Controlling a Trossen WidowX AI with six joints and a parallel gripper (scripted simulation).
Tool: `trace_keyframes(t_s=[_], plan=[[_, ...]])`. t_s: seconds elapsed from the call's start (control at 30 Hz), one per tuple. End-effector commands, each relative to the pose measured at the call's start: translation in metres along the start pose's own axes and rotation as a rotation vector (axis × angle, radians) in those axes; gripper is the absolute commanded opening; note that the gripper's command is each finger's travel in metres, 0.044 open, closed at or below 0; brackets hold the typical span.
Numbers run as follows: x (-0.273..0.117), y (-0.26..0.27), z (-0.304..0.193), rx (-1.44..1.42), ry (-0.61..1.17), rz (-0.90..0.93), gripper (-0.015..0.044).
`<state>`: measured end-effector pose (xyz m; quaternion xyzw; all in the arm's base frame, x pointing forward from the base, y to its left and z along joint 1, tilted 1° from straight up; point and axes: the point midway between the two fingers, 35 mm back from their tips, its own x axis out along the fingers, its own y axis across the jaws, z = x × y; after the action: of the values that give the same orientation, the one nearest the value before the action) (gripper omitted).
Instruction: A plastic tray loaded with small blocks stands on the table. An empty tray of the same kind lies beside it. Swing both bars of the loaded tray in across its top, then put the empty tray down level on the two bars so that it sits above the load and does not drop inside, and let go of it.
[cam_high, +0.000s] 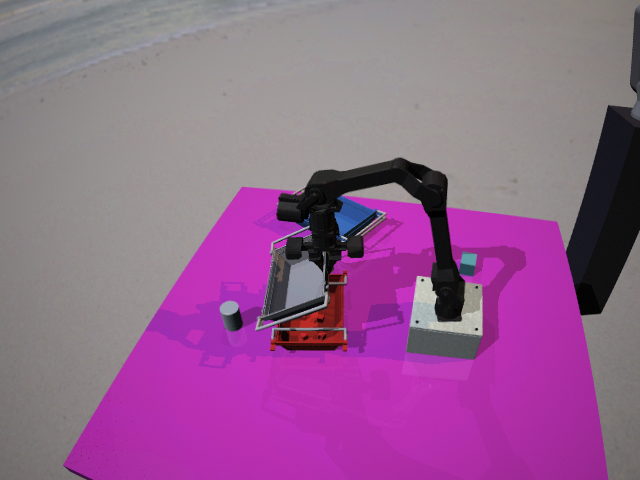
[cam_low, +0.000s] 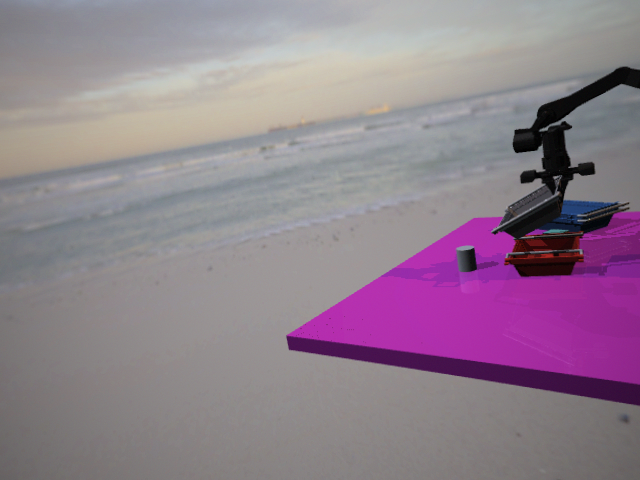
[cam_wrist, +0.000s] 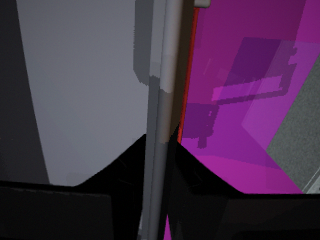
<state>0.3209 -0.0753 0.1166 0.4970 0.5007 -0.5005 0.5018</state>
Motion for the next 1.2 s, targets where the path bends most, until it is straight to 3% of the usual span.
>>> trace_keyframes(t_s=[0.0,1.17], plan=[[-0.002,0.002,0.0,-0.003,-0.001,0.013,0.0],[0.044,-0.001,0.0,-0.003,-0.001,0.013,0.0]])
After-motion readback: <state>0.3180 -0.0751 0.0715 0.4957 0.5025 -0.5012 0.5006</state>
